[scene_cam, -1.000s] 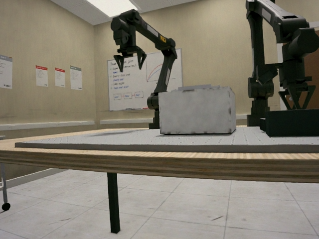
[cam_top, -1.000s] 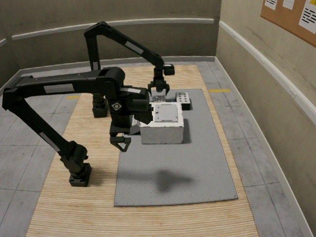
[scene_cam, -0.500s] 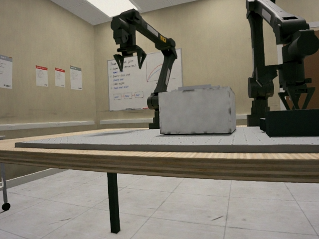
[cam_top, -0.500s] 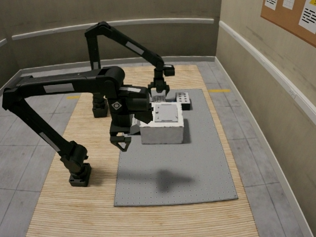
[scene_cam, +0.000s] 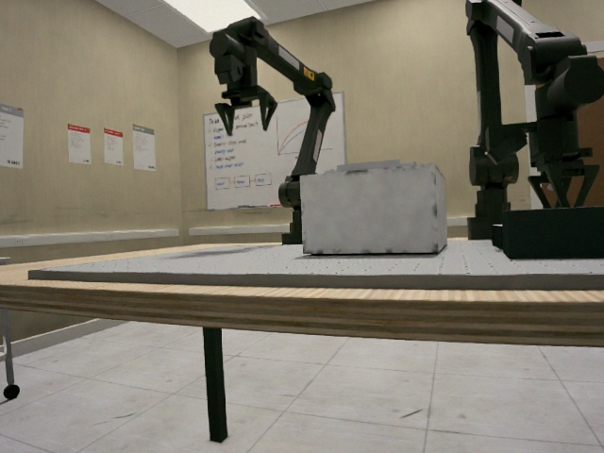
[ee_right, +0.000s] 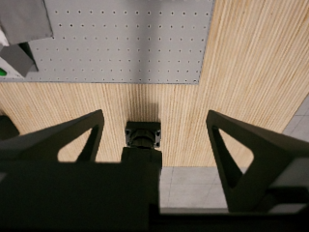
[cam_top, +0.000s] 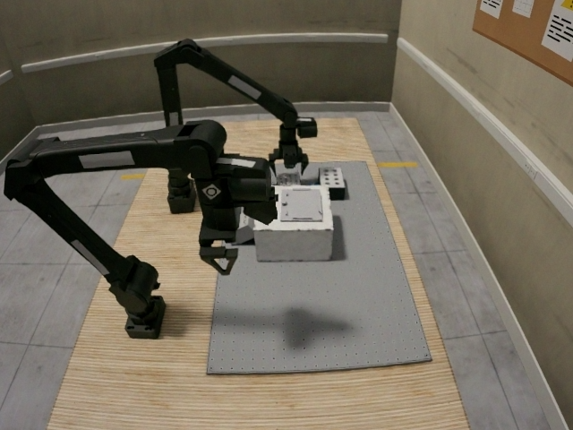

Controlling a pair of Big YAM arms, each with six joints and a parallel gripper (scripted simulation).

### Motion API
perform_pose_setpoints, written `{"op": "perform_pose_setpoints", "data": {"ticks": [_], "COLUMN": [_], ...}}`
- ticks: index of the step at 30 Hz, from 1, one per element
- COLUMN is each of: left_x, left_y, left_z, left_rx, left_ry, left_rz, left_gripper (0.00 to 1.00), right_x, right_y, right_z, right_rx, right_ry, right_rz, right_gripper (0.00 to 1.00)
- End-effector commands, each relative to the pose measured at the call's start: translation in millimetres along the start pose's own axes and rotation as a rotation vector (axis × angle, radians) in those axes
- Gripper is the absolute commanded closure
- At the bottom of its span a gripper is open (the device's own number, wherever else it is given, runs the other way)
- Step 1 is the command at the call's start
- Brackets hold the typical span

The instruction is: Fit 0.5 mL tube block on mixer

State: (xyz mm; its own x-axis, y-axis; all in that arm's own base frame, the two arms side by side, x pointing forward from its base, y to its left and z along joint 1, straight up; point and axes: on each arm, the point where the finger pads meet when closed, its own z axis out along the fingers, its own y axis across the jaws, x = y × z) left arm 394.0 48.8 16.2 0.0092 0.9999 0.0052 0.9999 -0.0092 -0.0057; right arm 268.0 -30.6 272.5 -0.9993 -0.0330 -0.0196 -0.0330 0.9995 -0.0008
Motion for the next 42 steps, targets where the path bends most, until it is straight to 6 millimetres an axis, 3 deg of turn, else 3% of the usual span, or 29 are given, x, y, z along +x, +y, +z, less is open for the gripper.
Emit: {"op": "perform_pose_setpoints", "data": {"ticks": [1,6,15,21,33,42], "left_x": [-1,-3,-4,5,-3,-2], "left_y": [14,10,-2,6,20,3], "left_z": [-1,3,3,7,4,19], "left_rx": [-0.022,-0.017,-0.014,-0.018,-0.041,-0.001], "left_ry": [0.002,0.001,0.001,0.001,0.003,-0.002], "left_rz": [-0.001,0.002,0.001,-0.019,0.004,-0.003], "left_gripper": [0.0,0.0,0.0,0.0,0.0,0.0], "right_x": [-2,-2,-10,-11,-13,-12], "right_y": [-1,-1,-2,-3,-3,-3], "right_z": [1,2,-13,-16,-21,-18], "right_rx": [-0.004,-0.004,0.002,0.004,0.006,0.005], "right_ry": [0.006,0.01,-0.029,-0.038,-0.048,-0.042], "right_rz": [0.007,0.007,0.008,0.008,0.008,0.009], "right_gripper": [0.0,0.0,0.0,0.0,0.0,0.0]}}
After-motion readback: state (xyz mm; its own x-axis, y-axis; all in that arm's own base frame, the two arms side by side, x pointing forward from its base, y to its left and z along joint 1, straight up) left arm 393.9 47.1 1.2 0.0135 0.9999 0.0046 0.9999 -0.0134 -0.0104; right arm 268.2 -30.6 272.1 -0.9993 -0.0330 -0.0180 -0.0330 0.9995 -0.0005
